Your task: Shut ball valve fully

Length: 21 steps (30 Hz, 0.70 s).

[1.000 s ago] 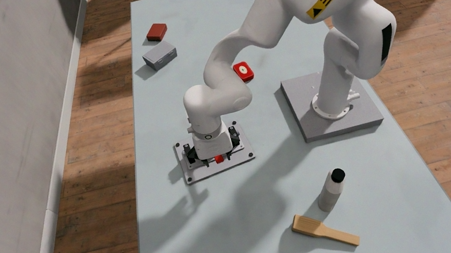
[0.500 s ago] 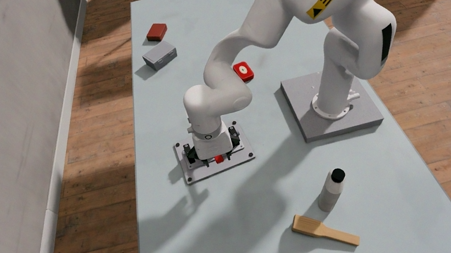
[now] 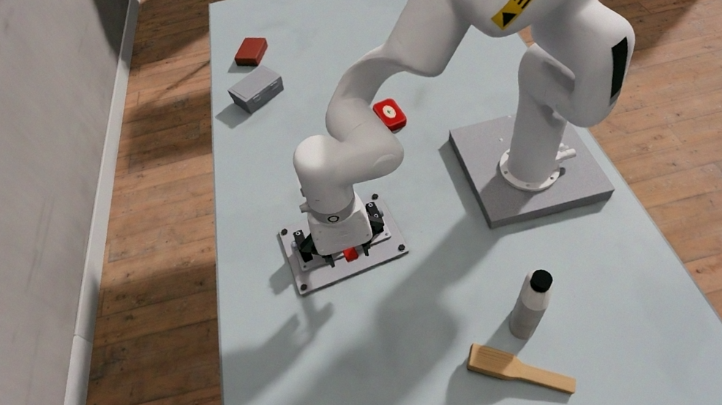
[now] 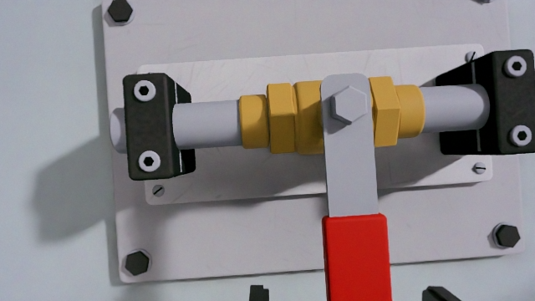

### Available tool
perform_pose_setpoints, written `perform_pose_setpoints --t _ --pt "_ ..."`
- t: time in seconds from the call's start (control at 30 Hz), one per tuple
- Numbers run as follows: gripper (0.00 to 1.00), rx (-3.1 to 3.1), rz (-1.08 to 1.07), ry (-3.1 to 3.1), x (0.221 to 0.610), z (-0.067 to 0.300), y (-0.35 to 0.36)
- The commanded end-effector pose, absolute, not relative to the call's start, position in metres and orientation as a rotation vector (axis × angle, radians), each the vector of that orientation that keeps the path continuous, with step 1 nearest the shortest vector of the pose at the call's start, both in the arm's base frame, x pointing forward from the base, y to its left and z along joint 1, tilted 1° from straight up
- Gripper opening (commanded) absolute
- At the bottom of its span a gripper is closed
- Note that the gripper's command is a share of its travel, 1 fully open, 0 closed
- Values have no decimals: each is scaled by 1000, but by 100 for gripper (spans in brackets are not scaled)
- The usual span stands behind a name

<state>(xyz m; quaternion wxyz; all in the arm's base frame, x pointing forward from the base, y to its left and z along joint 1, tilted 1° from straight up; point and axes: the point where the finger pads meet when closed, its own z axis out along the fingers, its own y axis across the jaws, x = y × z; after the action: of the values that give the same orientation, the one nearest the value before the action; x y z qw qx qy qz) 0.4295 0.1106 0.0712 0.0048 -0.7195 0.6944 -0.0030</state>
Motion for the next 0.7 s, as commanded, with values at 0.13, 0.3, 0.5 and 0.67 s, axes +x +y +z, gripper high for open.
perform_pose_setpoints --t 0.13,0.3,0.5,0.67 --pt "69 -2251 -13 2172 431 79 111" --pt "69 -2251 -13 2172 431 91 111" --pt "69 -2251 -13 2172 430 110 111" --pt "69 -2251 -13 2172 430 120 111"
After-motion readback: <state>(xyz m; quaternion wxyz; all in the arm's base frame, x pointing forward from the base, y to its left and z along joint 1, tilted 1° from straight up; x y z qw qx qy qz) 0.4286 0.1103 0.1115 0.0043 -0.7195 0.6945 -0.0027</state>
